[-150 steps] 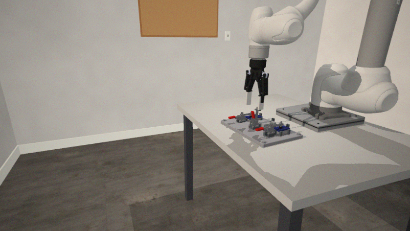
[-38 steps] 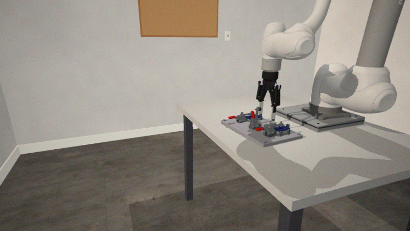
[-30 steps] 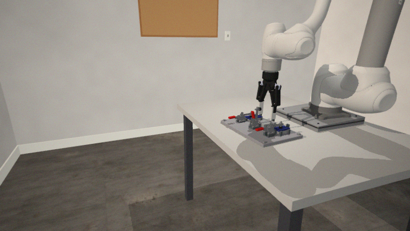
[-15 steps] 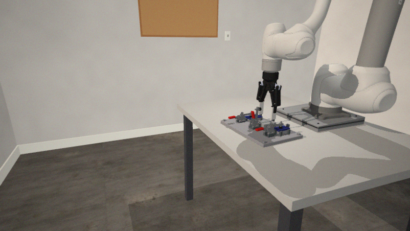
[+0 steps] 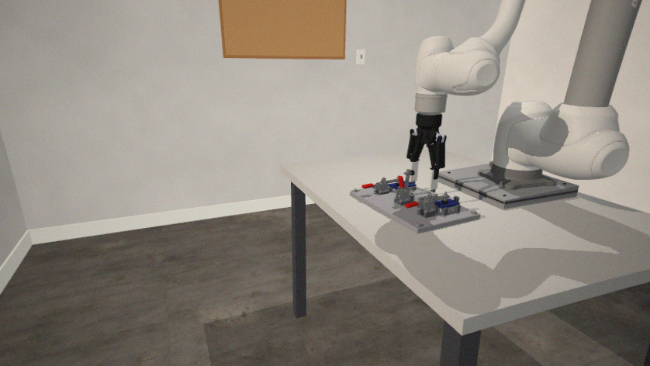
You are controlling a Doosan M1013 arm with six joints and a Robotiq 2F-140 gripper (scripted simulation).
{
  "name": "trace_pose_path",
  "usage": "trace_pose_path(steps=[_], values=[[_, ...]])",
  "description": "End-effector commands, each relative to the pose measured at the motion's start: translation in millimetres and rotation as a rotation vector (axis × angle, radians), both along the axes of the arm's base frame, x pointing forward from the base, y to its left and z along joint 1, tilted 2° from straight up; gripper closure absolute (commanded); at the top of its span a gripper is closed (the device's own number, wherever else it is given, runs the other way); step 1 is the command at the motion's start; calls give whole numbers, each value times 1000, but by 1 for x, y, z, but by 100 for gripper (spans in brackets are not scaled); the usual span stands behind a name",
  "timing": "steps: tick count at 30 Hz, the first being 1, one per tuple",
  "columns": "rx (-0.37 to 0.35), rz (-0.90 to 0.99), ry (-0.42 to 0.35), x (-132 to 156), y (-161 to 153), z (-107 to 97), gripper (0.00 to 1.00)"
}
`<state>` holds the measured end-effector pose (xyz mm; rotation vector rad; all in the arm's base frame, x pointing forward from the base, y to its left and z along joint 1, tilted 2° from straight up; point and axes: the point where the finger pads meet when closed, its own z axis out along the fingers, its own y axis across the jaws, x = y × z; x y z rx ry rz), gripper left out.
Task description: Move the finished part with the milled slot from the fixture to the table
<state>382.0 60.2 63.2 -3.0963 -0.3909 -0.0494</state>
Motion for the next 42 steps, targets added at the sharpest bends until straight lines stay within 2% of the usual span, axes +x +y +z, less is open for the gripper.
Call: trace_pose_path(steps=[1,26,42], values=[[4,1,4,-2,2,-2,42],[4,1,4,-2,2,-7,42],[4,1,4,-1,3,-26,42]])
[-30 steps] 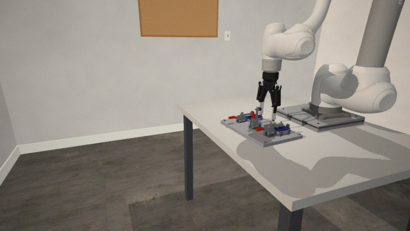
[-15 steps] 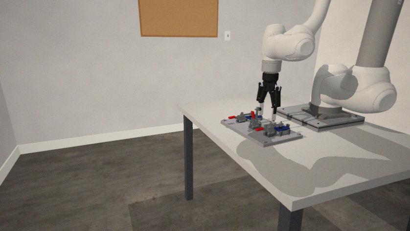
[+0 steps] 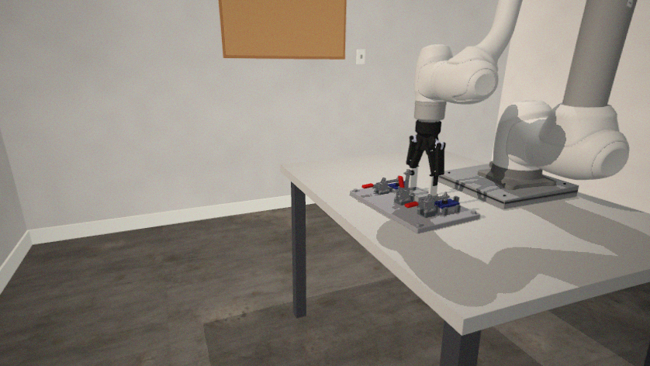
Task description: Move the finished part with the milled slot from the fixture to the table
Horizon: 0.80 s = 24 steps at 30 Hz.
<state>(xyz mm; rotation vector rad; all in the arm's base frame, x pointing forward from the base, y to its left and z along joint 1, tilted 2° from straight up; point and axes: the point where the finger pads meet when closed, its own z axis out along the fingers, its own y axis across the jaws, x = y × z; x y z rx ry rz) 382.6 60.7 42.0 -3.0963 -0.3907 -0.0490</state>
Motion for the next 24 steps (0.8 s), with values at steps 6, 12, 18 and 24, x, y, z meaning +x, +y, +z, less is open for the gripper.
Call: trace_pose_path(steps=[6,12,18,24], values=[[4,1,4,-2,2,-10,42],[4,1,4,-2,2,-13,42],[4,1,4,-2,2,-13,42],[4,1,4,-2,2,-13,42]])
